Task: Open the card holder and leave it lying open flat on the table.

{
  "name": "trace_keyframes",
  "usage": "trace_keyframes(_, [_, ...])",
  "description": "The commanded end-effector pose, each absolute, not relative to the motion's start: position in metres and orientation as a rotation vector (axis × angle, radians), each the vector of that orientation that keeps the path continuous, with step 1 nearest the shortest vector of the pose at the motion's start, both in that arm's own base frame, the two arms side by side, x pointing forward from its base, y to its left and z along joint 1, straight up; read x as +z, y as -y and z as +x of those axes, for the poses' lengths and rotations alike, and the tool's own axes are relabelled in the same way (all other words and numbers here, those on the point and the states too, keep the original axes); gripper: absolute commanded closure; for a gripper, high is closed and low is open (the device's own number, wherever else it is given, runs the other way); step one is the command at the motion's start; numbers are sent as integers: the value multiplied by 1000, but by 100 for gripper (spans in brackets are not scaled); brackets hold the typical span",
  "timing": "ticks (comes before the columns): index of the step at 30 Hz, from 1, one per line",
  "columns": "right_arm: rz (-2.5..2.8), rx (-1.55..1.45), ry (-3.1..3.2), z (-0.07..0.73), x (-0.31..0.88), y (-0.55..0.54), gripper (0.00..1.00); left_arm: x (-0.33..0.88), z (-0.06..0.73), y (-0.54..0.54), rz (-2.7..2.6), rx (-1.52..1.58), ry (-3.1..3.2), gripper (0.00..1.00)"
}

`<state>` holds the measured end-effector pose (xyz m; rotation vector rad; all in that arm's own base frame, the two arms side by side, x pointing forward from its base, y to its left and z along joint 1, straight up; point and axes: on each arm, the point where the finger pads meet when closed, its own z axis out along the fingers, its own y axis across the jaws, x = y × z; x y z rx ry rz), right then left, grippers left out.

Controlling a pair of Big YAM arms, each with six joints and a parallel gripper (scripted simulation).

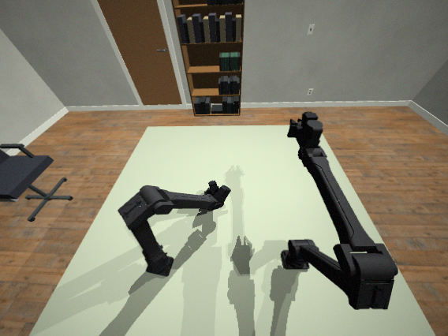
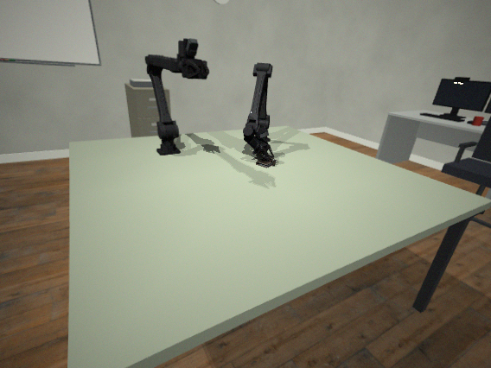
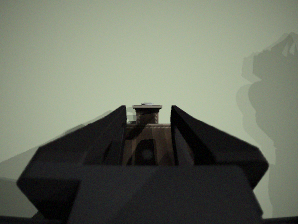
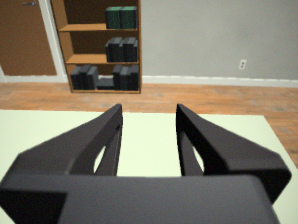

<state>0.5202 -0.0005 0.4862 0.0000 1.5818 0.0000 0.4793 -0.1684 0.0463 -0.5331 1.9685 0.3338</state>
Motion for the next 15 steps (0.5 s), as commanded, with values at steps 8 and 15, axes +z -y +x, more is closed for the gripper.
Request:
trace_keyframes(8, [0,0,-1548,521,506,0,64,41,490,171,-532,336,-1972,64])
trace_keyframes(15, [0,0,-1548,521,506,0,64,45,495,164,-537,349,-1967,64])
